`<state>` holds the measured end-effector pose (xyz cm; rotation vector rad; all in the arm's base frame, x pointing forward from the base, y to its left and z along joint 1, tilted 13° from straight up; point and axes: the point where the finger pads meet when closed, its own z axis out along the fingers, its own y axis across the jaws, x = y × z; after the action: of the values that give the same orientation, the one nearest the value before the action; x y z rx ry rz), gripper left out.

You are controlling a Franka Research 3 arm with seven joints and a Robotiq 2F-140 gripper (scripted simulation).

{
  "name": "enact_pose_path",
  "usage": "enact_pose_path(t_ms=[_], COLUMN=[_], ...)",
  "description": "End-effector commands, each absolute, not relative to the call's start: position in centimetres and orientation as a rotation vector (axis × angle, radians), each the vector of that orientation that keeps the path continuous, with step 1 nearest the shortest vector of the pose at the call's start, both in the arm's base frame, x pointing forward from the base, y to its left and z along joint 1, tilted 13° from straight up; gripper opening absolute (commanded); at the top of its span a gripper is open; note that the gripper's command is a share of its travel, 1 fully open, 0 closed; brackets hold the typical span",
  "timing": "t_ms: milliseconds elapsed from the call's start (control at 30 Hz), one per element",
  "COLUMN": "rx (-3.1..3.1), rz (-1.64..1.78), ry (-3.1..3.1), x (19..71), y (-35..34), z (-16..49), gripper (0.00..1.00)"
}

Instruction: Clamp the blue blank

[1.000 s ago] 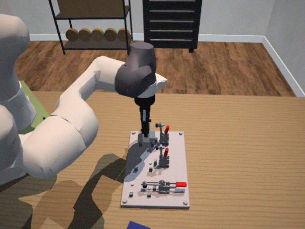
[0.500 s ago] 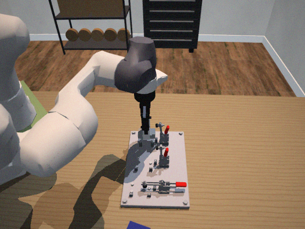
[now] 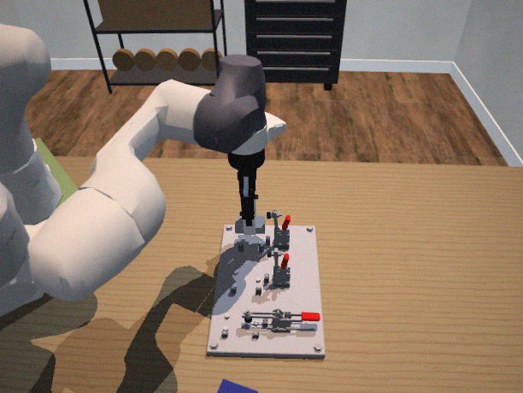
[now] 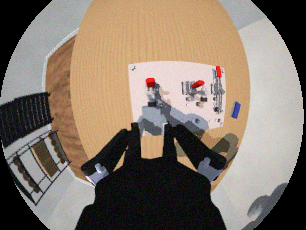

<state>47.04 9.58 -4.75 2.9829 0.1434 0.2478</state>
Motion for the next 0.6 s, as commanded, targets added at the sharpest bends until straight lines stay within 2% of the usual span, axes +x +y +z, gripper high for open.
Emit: enact_pose_path(t_ms=[0,567], rx=[2.98,2.98], rz=[0.243,0.243], ry=[0.129,0.129], x=[46.51,46.12], y=[9.52,9.63], z=[-3.67,-2.75], gripper=[0.0,0.0])
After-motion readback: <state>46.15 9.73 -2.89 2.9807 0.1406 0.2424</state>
